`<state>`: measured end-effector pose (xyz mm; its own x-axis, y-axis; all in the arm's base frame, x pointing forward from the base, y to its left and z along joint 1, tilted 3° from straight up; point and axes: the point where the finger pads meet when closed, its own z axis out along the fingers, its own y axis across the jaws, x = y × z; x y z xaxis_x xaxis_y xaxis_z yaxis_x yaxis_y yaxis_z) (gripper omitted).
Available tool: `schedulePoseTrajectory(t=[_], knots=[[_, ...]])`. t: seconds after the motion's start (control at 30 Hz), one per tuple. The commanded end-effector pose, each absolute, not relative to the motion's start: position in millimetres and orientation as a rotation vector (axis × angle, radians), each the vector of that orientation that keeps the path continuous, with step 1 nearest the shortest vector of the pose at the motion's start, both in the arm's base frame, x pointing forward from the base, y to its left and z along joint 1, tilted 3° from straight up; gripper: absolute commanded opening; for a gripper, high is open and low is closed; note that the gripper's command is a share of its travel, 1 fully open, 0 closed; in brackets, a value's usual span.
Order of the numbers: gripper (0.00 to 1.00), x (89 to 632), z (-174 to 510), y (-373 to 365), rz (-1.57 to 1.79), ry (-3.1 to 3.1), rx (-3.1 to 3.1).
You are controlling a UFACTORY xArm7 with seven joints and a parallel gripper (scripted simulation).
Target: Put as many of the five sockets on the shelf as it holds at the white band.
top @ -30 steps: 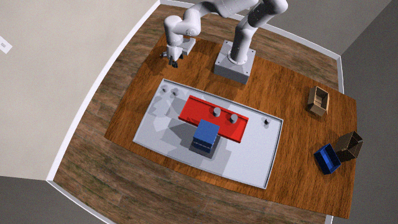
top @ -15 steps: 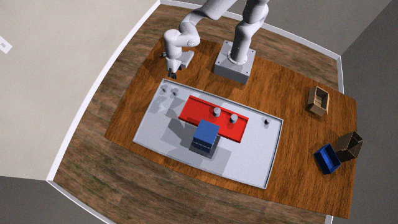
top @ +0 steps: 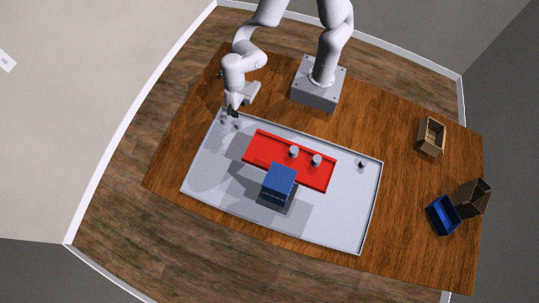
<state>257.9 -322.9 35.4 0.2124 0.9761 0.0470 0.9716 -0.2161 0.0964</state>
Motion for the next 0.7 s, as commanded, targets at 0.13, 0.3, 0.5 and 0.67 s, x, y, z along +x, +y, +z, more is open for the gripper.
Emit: schedulePoseTrajectory(t=[0.13, 0.3, 0.5, 0.67], knots=[[0.61, 269.5, 19.1, -330.6, 0.089, 1.949, 2.441], [0.61, 270.1, 18.0, -330.7, 0.089, 1.949, 2.441], [0.61, 270.1, 18.0, -330.7, 0.089, 1.949, 2.441], [0.61, 270.1, 17.7, -330.7, 0.089, 1.949, 2.441]])
